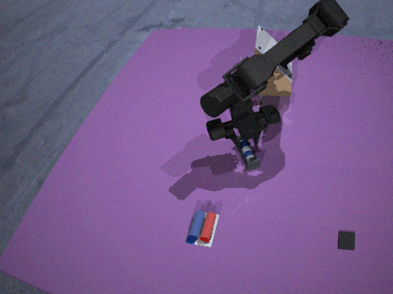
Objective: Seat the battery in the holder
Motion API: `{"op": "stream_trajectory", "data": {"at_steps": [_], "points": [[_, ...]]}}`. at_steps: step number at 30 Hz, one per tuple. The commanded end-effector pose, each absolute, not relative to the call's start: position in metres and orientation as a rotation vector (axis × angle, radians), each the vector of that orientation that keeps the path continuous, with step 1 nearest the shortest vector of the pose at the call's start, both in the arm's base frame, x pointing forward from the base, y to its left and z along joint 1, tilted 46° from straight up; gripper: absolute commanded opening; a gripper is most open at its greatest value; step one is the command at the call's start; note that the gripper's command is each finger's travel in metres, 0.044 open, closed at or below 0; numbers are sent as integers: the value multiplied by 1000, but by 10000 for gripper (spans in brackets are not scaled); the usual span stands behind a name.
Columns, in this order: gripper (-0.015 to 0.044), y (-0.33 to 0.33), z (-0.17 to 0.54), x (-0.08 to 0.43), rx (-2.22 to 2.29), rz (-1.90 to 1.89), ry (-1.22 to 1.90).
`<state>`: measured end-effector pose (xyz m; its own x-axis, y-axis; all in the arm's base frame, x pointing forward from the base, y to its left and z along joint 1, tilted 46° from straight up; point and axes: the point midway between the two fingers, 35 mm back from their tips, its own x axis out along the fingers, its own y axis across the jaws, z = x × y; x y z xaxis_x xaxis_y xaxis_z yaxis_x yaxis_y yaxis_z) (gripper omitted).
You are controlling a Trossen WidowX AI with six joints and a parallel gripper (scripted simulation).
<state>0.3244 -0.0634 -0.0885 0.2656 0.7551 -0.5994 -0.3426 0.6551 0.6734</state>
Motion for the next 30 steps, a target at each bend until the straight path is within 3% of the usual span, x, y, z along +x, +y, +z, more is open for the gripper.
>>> {"op": "stream_trajectory", "data": {"at_steps": [1, 7, 30], "points": [[285, -81, -76, 325, 446, 768, 1059], [440, -116, -39, 317, 436, 772, 1058], [440, -118, -39, 315, 436, 772, 1058]]}}
